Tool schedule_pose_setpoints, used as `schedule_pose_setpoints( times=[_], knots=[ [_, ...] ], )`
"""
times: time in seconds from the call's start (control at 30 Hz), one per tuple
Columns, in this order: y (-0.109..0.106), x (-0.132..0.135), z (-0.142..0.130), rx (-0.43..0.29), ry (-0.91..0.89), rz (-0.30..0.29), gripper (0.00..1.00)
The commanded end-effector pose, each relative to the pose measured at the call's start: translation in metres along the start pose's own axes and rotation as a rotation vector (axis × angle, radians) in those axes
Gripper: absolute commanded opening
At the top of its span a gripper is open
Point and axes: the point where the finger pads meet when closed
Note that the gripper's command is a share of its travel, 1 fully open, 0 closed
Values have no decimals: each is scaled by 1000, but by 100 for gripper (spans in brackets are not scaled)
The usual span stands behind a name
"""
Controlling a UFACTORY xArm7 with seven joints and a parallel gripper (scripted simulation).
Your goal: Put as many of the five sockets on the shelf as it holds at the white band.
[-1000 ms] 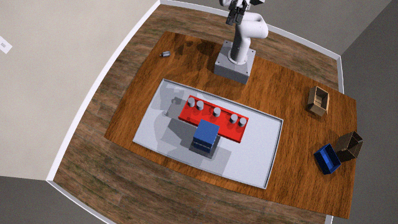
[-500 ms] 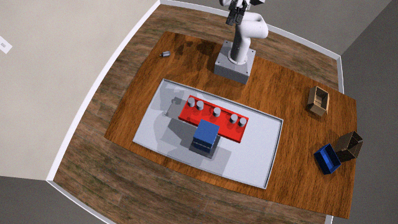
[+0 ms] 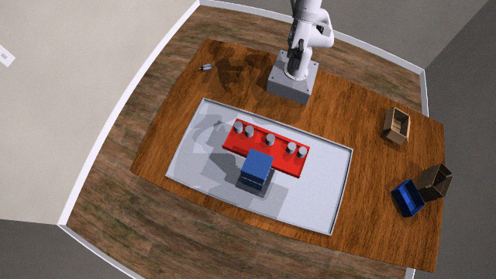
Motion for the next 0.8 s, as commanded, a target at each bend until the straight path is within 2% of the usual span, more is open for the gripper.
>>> schedule_pose_setpoints(
  times=[0.0, 0.03, 0.07, 0.17, 0.27, 0.37, 0.77],
  knots=[
    [57, 12, 6, 79, 100, 180, 100],
    [57, 12, 6, 79, 100, 180, 100],
    [75, 9, 8, 93, 136, 236, 100],
    [75, 9, 8, 93, 136, 236, 100],
    [116, -2, 13, 114, 227, 370, 100],
    [135, -11, 15, 117, 275, 437, 100],
    [139, -12, 15, 117, 284, 450, 100]
  ],
)
Point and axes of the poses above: the point where the finger pads meet when closed, its own y axis out along the fingers, its own x axis across the jaws, z = x × y, and after that the axes turned 9 degrees about -y, right-handed
